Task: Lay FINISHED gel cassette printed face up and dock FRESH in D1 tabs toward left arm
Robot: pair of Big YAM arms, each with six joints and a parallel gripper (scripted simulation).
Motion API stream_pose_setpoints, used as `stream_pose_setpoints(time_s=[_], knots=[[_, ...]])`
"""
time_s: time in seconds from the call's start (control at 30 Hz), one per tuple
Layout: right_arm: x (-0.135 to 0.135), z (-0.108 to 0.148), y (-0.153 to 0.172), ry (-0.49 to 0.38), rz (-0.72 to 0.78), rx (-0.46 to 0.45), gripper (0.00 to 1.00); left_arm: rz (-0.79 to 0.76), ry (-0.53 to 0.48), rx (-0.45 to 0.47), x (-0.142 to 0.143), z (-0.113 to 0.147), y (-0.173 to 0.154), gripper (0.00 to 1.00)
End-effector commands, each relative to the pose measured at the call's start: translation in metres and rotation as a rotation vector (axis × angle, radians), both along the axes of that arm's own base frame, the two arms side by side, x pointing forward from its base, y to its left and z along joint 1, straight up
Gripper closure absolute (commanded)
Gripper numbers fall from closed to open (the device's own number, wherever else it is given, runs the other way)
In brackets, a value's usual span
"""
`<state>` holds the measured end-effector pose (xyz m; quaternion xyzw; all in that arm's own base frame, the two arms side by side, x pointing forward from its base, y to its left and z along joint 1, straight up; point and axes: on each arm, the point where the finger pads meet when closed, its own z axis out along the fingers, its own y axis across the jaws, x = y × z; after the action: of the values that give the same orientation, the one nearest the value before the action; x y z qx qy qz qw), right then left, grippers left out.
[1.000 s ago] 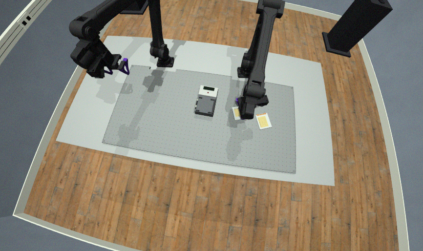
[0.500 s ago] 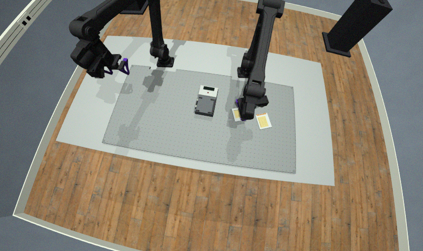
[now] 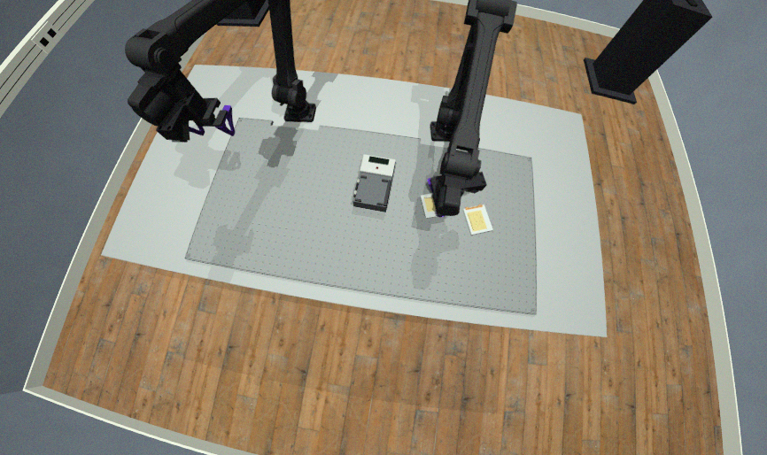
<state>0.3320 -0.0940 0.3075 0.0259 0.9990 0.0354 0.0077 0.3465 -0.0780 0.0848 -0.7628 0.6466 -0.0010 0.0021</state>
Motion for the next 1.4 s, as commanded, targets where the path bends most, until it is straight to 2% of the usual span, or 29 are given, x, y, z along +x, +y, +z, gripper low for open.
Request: stream_pose_setpoints(time_s=[0.0,1.37], knots=[[0.009,0.02,-0.007,-0.012,-0.021,-0.003,0.0,0.003,-0.029,-0.003,0.005,0.005,-0.003,1.0],[0.009,0.02,-0.007,-0.012,-0.021,-0.003,0.0,-0.006,-0.01,0.0,0.003,-0.013,-0.004,1.0]])
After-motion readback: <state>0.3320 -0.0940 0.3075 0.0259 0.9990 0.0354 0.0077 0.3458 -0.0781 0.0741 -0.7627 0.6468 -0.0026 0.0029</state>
